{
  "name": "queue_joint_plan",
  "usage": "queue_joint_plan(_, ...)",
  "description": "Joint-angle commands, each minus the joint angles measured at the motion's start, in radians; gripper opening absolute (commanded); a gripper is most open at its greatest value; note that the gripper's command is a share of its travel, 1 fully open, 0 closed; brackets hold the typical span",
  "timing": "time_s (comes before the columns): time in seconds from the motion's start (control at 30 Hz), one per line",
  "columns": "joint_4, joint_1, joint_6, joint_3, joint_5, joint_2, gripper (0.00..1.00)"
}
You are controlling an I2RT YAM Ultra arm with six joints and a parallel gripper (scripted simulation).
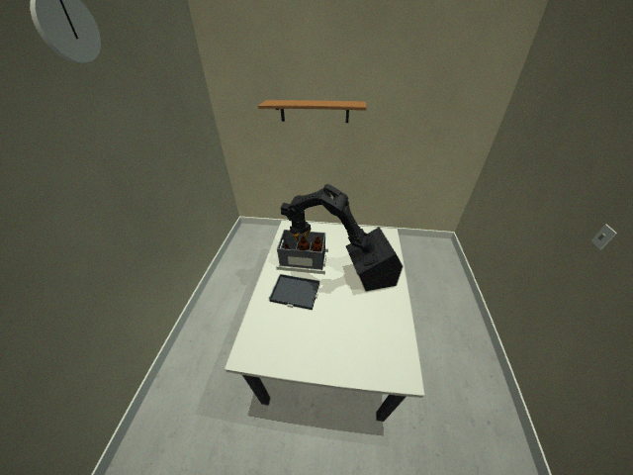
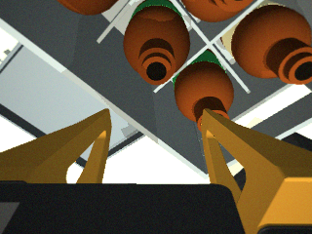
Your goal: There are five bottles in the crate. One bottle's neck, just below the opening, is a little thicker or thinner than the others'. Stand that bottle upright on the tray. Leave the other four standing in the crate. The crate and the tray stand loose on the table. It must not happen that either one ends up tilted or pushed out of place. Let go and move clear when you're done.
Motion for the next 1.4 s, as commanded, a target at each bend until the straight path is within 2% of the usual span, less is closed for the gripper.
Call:
queue_joint_plan(0.0, 0.021, -0.015, 0.014, -0.004, 0.017, -0.033, 0.61)
queue_joint_plan(1.37, 0.036, 0.005, 0.018, -0.026, 0.019, -0.027, 0.61)
